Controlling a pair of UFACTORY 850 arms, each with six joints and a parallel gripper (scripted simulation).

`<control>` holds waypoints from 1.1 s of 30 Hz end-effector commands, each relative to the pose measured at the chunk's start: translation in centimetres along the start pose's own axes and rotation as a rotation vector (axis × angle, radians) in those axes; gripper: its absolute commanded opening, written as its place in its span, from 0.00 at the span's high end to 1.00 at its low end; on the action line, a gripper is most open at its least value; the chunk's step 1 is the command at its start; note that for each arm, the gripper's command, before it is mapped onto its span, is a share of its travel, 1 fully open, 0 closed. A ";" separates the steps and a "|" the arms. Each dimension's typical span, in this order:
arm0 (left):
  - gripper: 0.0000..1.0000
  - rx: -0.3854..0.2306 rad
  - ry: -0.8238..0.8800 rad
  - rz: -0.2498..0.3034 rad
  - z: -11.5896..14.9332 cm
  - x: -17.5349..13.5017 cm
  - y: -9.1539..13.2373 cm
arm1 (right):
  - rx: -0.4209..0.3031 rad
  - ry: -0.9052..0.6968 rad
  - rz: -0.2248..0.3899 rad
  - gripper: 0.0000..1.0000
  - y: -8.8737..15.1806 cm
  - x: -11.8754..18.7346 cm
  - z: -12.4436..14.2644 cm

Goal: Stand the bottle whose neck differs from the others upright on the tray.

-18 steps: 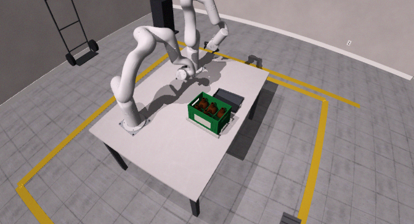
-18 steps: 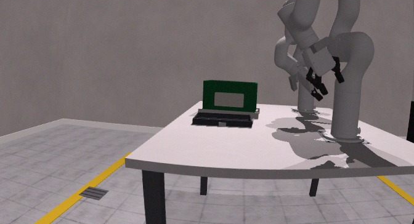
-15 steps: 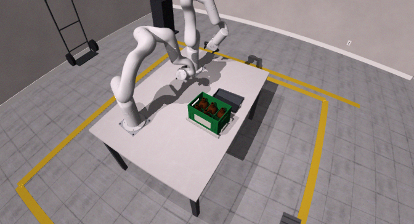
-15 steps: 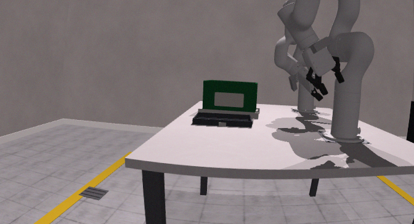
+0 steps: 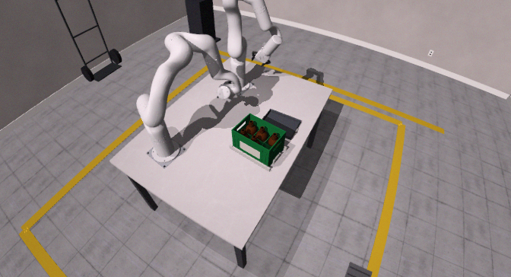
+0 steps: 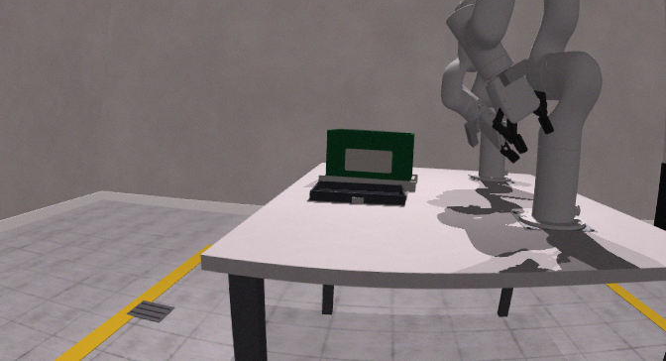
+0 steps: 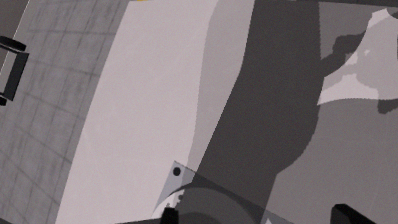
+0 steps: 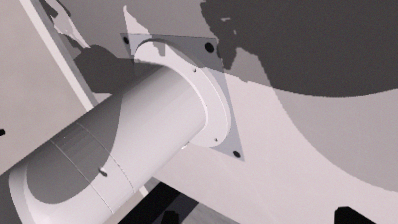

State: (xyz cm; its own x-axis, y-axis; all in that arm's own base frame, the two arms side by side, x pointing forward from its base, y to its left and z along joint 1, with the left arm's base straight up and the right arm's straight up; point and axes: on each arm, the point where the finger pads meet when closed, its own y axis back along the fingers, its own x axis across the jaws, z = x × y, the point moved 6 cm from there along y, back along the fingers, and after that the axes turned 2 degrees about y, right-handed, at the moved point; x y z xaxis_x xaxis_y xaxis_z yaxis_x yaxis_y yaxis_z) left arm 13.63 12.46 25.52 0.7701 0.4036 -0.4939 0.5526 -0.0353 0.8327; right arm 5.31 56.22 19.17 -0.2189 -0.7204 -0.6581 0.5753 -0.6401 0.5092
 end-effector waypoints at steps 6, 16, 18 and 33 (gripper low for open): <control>0.00 -0.001 -0.005 0.003 0.0 0.0 0.0 | 0.000 0.001 -0.002 0.00 0.0 -0.1 0.0; 0.00 -0.005 -0.045 0.014 0.4 0.2 -0.2 | 0.000 0.001 -0.002 0.00 0.0 -0.1 0.0; 0.00 -0.008 -0.063 0.020 0.6 0.2 -0.3 | 0.000 0.001 -0.002 0.00 0.0 -0.1 0.0; 0.00 -0.026 -0.280 0.085 2.7 0.9 -1.3 | 0.000 0.001 -0.002 0.00 0.0 -0.1 0.0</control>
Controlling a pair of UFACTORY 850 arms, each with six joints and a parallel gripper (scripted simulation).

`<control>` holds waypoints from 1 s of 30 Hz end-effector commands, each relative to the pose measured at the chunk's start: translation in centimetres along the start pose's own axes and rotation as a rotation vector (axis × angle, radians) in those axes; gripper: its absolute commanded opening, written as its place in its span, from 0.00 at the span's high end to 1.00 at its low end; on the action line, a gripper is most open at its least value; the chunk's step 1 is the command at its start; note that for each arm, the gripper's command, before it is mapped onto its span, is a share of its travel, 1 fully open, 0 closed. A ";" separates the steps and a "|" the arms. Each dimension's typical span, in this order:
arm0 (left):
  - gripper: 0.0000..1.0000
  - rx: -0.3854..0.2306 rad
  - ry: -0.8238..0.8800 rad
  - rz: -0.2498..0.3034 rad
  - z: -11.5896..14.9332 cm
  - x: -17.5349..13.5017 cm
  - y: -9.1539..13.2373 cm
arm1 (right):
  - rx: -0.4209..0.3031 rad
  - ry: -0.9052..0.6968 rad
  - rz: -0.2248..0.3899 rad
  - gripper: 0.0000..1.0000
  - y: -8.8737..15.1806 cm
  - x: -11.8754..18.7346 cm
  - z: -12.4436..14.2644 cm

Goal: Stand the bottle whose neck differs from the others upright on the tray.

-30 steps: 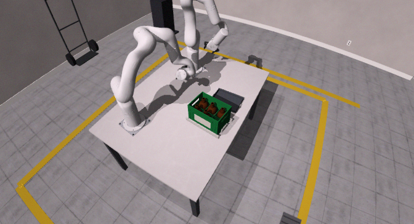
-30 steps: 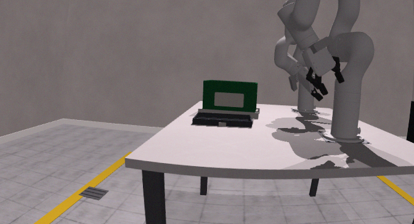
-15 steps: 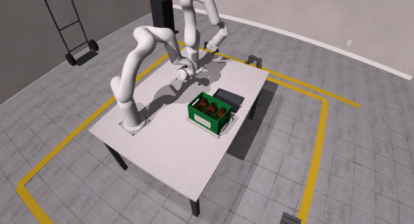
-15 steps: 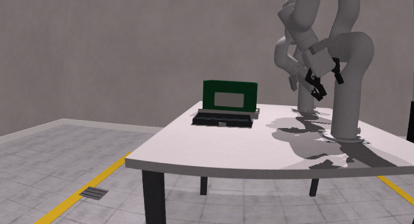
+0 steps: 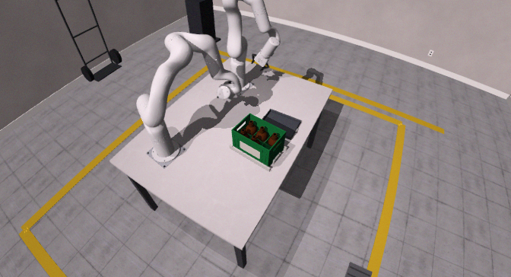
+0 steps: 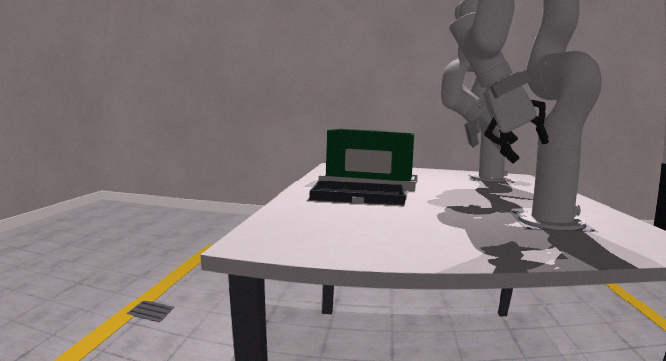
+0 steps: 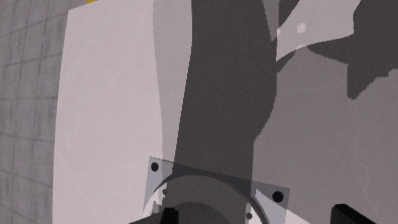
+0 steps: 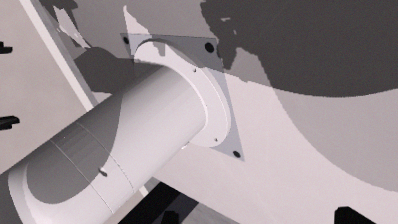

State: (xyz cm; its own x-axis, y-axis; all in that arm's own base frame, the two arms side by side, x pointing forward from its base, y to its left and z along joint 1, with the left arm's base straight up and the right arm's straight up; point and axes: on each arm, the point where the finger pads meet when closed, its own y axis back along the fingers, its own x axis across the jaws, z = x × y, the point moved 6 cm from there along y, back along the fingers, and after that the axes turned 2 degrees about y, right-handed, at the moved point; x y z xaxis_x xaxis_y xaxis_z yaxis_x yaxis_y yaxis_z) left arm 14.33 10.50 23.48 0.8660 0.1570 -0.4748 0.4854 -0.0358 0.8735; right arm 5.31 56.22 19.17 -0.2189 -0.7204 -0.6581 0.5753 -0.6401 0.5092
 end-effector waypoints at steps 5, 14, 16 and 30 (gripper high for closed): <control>0.00 -0.009 -0.150 0.048 1.3 0.7 -0.7 | 0.000 0.001 -0.002 0.00 0.0 -0.1 0.0; 0.00 -0.004 -0.419 0.132 3.5 1.7 -2.1 | 0.000 0.001 -0.002 0.00 0.0 -0.1 0.0; 0.00 -0.002 -0.451 0.142 3.8 1.8 -2.2 | 0.000 0.001 -0.002 0.00 0.0 -0.1 0.0; 0.00 0.056 -0.882 0.276 7.1 2.8 -4.2 | 0.000 0.001 -0.002 0.00 0.0 -0.1 0.0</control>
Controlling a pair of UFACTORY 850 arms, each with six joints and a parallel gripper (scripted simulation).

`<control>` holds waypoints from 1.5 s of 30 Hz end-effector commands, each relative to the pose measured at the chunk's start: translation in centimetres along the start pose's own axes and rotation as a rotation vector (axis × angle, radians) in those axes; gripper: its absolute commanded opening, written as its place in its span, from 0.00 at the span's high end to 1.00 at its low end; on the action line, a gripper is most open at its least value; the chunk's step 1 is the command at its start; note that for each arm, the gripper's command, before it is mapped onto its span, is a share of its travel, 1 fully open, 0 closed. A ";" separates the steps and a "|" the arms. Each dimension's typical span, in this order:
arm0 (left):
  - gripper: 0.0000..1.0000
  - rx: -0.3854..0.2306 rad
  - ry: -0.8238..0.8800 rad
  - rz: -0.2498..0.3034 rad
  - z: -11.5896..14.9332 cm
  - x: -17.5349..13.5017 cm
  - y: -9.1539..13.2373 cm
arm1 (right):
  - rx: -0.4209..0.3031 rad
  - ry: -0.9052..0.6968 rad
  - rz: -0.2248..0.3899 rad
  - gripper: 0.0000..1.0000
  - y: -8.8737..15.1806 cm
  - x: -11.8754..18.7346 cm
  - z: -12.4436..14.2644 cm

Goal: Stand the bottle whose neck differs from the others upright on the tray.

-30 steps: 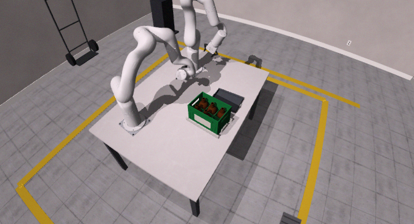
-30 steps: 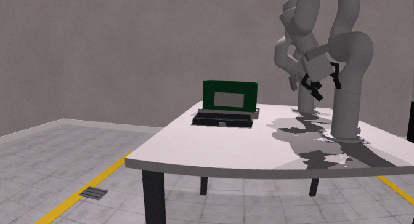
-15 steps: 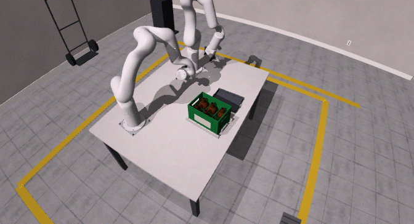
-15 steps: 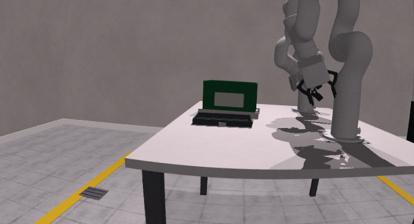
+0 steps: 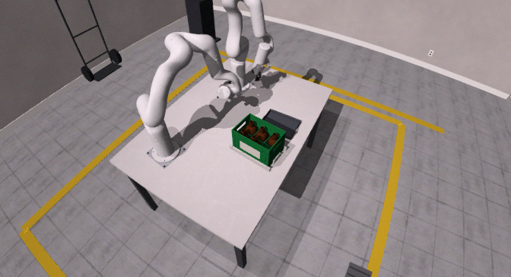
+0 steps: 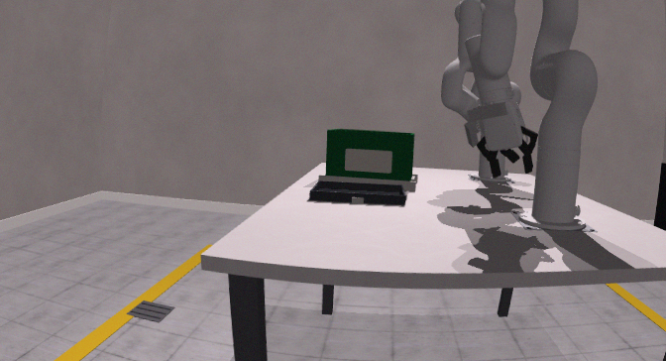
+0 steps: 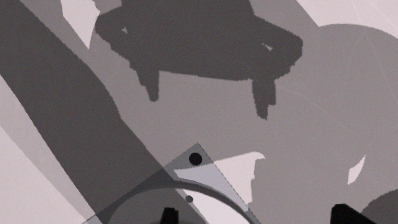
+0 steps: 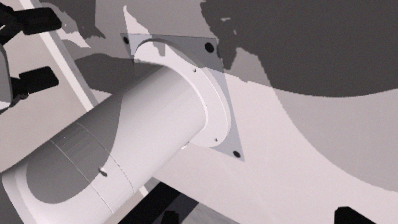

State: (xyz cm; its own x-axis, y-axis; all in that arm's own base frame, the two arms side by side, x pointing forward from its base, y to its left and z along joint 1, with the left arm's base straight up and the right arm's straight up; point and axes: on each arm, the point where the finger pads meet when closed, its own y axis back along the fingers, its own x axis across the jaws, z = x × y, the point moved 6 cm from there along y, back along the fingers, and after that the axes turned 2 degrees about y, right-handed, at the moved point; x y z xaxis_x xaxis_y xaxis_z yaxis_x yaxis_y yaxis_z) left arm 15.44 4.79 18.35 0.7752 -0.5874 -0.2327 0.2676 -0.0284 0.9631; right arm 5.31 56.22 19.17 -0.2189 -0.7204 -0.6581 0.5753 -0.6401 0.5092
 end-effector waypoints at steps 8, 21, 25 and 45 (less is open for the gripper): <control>0.00 0.050 -0.300 0.081 1.2 1.6 -1.5 | 0.000 0.001 -0.002 0.00 0.0 -0.1 0.0; 0.00 0.131 -0.598 0.132 2.5 2.7 -2.8 | 0.000 0.001 -0.002 0.00 0.0 -0.1 0.0; 0.00 0.158 -0.683 0.142 2.8 2.9 -3.1 | 0.000 0.001 -0.002 0.00 0.0 -0.1 0.0; 0.00 0.229 -0.885 0.157 3.5 3.4 -3.8 | 0.000 0.001 -0.002 0.00 0.0 -0.1 0.0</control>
State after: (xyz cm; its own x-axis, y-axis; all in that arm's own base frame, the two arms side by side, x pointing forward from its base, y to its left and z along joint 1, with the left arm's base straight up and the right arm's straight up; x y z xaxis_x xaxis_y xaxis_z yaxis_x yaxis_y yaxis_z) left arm 14.99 0.08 14.42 0.0612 -0.9981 -0.0026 0.0085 -0.0021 1.0000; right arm 5.31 56.22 19.17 -0.2189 -0.7204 -0.6581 0.5753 -0.6401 0.5092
